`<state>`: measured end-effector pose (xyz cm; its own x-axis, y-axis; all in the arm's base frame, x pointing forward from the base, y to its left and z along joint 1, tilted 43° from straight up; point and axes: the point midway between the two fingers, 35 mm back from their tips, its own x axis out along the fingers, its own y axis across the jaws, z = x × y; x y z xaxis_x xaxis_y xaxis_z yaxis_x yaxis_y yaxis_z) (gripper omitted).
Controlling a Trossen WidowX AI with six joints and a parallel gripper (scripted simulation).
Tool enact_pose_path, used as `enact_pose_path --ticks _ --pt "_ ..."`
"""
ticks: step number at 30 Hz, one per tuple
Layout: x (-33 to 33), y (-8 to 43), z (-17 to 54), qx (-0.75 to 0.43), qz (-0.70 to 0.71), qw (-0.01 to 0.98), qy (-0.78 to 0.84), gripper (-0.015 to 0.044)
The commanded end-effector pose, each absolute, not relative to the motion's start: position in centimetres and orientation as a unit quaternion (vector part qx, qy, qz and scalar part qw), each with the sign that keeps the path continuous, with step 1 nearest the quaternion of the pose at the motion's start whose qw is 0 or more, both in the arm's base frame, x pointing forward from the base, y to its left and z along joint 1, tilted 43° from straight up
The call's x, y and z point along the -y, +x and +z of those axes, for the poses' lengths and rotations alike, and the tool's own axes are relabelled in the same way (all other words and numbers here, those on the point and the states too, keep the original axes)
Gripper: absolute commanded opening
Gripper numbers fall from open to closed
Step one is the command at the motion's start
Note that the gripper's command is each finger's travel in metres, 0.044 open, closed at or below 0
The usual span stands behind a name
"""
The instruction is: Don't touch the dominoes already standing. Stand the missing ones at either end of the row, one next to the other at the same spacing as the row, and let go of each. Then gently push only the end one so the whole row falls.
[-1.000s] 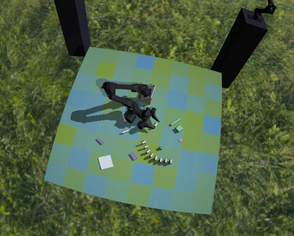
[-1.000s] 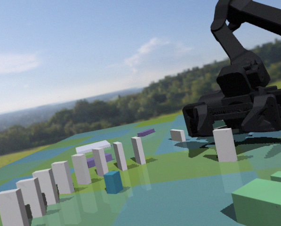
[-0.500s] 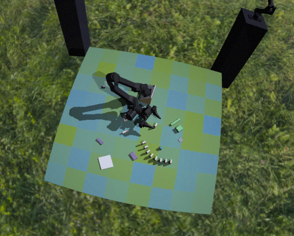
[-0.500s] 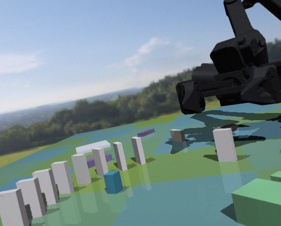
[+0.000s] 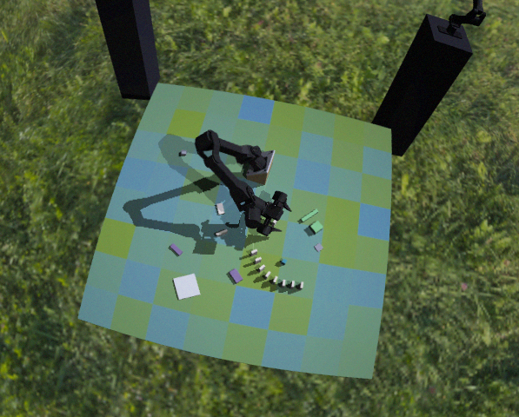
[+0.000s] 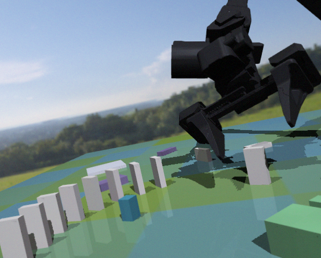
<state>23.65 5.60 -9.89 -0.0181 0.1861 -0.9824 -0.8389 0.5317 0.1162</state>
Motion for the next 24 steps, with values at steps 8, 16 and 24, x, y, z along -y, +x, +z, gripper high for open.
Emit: enact_pose_path --ticks 8,16,24 --pt "-8.2 24.3 -4.9 -0.743 0.139 0.412 -0.508 0.0440" --pt "-8.3 24.3 -4.8 -0.742 0.135 0.410 -0.513 0.0440" --pt "-7.4 24.3 -5.8 -0.742 0.135 0.410 -0.513 0.0440"
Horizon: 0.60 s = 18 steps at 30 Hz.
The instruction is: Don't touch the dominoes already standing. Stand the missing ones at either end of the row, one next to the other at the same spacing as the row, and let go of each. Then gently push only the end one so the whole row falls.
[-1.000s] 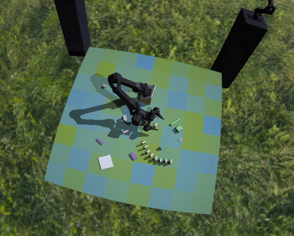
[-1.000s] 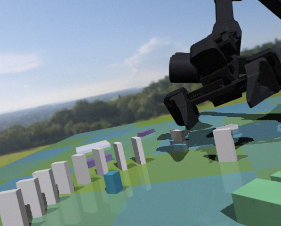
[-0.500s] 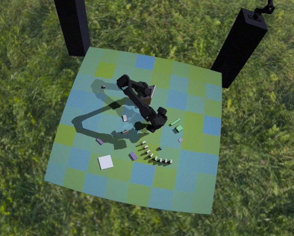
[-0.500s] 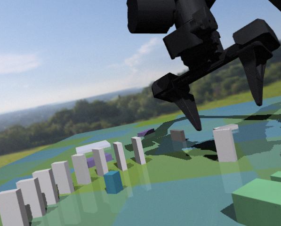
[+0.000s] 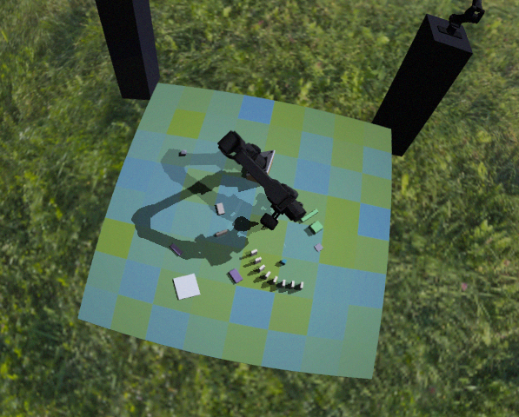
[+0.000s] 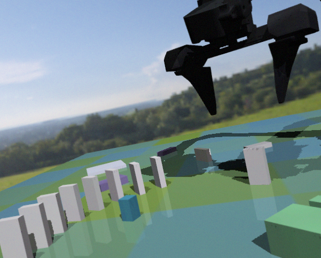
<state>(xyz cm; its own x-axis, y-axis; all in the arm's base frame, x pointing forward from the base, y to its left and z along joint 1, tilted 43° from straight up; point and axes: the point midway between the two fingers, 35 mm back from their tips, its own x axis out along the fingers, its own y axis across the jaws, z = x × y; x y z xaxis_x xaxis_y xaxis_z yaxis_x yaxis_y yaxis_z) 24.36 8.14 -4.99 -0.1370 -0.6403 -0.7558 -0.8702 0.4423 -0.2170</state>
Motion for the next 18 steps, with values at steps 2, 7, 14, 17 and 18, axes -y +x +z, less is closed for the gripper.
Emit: enact_pose_path --ticks 2,7,14,17,18 --pt "-6.1 24.1 -7.3 -0.742 0.135 0.410 -0.513 0.0440" --pt "-4.0 23.4 -9.6 -0.742 0.133 0.409 -0.513 0.0440" --pt "-3.7 23.4 -9.9 -0.742 0.133 0.409 -0.513 0.0440" --pt "-3.3 23.3 -10.3 -0.742 0.133 0.409 -0.514 0.0440" --pt "-3.2 23.2 -10.4 -0.742 0.133 0.409 -0.514 0.0440"
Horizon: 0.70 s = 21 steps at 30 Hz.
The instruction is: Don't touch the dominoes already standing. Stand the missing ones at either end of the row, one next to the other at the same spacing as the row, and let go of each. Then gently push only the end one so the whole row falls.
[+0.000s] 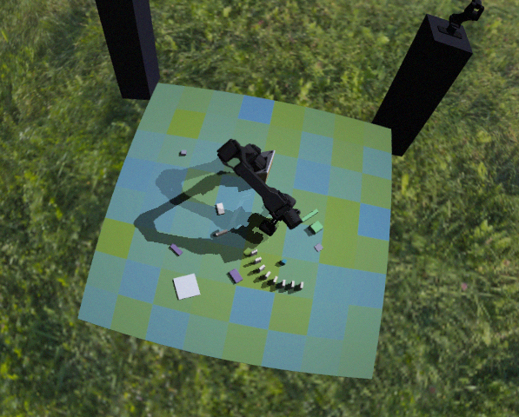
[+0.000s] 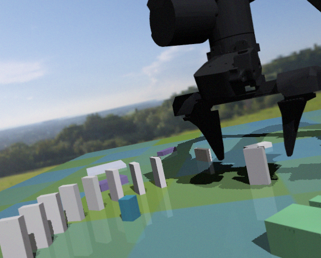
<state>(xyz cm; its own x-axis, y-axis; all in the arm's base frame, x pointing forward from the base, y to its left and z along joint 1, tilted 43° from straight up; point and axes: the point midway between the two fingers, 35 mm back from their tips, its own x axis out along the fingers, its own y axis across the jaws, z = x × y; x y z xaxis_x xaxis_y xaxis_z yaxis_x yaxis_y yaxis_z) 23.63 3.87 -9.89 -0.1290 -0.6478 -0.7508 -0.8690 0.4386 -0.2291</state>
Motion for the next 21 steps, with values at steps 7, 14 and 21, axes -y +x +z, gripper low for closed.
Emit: enact_pose_path --ticks 7,14,21 --pt "-2.96 23.17 -10.67 -0.742 0.133 0.409 -0.514 0.0387" --pt "-2.96 23.17 -10.67 -0.742 0.133 0.409 -0.514 0.0204" --pt "-2.96 23.17 -10.67 -0.742 0.133 0.409 -0.514 0.0107"
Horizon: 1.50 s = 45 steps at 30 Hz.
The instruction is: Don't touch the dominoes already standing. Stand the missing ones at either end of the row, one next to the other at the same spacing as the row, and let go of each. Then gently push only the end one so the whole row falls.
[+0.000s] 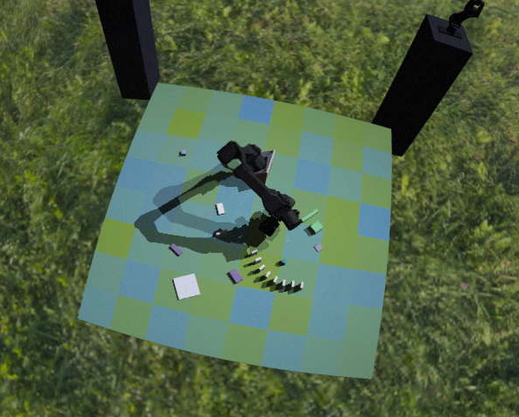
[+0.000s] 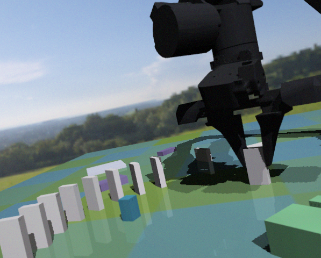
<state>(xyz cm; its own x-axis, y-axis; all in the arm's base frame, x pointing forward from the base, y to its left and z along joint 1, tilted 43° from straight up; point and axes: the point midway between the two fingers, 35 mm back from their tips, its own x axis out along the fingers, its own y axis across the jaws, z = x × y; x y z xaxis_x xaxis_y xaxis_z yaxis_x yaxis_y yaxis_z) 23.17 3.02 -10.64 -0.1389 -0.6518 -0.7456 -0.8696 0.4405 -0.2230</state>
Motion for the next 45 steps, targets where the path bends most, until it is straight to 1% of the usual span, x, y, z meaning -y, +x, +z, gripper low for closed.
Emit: enact_pose_path --ticks 1,9,14,17,23,25,30,33,40,45 --pt "-3.0 23.2 -10.7 -0.742 0.133 0.409 -0.514 0.0107" --pt "-3.7 23.6 -10.0 -0.744 0.131 0.411 -0.510 0.0107" --pt "-8.7 25.1 -4.8 -0.743 0.135 0.412 -0.510 0.0107" --pt "-11.4 25.1 -1.5 -0.743 0.135 0.411 -0.511 0.0107" --pt "-12.0 25.0 -0.5 -0.743 0.135 0.411 -0.511 0.0107" --pt "-11.7 26.0 -0.3 -0.745 0.124 0.421 -0.502 0.0107" --pt "-7.7 32.8 2.3 -0.754 0.021 0.491 -0.436 0.0107" --pt "-4.6 35.9 4.1 -0.752 -0.049 0.524 -0.398 0.0107" --pt "-3.8 36.6 4.4 -0.750 -0.066 0.530 -0.390 0.0107" --pt "-2.4 36.7 2.7 -0.750 -0.065 0.531 -0.390 0.0107"
